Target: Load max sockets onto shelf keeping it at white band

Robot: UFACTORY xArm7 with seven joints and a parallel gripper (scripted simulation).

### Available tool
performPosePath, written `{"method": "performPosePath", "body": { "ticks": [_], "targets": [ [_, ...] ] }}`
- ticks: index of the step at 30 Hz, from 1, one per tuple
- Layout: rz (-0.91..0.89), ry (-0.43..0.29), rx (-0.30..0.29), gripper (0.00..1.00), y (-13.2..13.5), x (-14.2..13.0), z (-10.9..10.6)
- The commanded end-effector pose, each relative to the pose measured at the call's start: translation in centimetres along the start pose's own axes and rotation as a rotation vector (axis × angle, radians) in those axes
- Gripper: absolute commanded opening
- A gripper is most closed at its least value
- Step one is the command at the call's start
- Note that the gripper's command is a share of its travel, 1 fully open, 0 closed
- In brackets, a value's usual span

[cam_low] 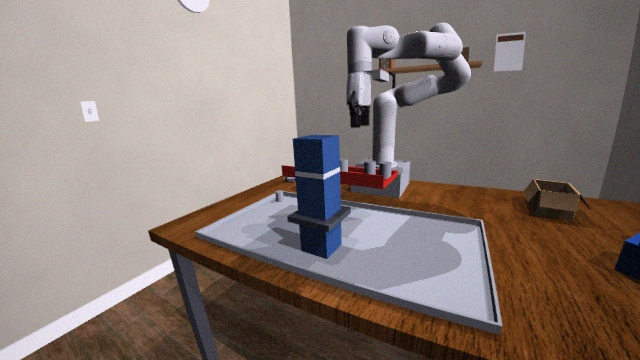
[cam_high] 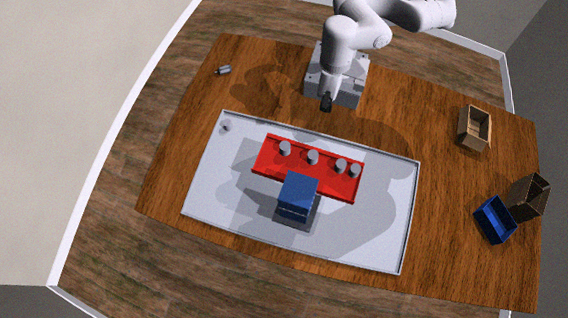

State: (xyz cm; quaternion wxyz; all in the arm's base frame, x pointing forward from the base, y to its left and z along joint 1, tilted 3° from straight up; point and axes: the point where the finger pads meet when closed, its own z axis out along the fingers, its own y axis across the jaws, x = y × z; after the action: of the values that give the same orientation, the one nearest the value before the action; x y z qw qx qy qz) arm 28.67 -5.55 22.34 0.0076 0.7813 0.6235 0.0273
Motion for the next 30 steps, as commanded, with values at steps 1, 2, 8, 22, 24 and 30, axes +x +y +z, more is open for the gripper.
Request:
{"method": "performPosePath", "body": {
  "ticks": [1, 2, 8, 22, 24, 30],
  "targets": [
    [0.012, -0.006, 0.014, 0.61, 0.3, -1.6, 0.1],
    [0.020, -0.011, 0.026, 0.61, 0.5, -2.9, 0.3],
    [0.050, -0.021, 0.095, 0.61, 0.8, -12.1, 1.5],
    [0.028, 0.005, 0.089, 0.61, -1.0, -26.2, 3.8],
    [0.020, 0.007, 0.070, 0.61, -1.5, -28.5, 4.1],
    [0.004, 0.004, 0.017, 0.61, -2.8, -33.3, 4.7]
  ]
}}
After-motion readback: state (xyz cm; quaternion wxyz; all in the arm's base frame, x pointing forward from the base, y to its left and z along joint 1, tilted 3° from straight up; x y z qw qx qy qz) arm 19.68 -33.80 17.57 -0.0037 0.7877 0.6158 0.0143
